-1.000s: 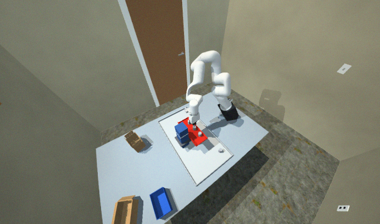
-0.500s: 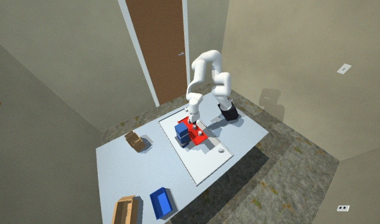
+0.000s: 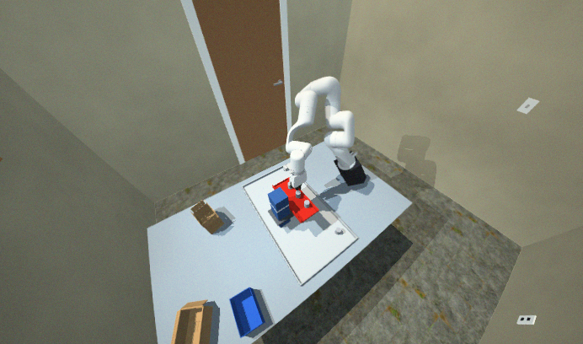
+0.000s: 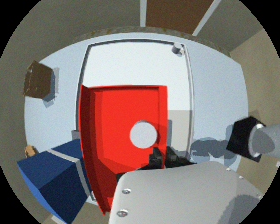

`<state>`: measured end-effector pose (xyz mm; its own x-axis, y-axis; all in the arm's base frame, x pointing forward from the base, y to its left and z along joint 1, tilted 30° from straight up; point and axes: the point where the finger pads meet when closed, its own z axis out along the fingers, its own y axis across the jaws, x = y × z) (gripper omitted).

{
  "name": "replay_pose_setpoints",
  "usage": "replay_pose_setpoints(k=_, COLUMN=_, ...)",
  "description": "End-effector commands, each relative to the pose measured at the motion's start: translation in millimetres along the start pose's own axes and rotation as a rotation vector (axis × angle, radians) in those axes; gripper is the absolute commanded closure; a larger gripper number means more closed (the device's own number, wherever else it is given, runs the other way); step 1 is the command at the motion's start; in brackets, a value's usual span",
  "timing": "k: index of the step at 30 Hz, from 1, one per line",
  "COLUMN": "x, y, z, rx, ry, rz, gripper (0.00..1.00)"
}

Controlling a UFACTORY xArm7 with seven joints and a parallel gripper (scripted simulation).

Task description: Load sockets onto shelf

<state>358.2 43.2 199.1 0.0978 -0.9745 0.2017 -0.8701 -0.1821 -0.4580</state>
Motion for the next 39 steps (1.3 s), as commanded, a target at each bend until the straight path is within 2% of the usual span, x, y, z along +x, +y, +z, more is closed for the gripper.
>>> replay_pose_setpoints(k=1, x=0, y=-2, z=-3, rx=0.005, ry=-0.001, rz=0.0, gripper=1.0)
replay_pose_setpoints(k=27, x=0, y=-2, z=-4, rx=0.005, ry=-0.001, rz=0.0, gripper=1.0)
replay_pose_setpoints(k=39, x=0, y=-2, z=-14, rx=0.005, ry=-0.001, rz=0.0, gripper=1.0)
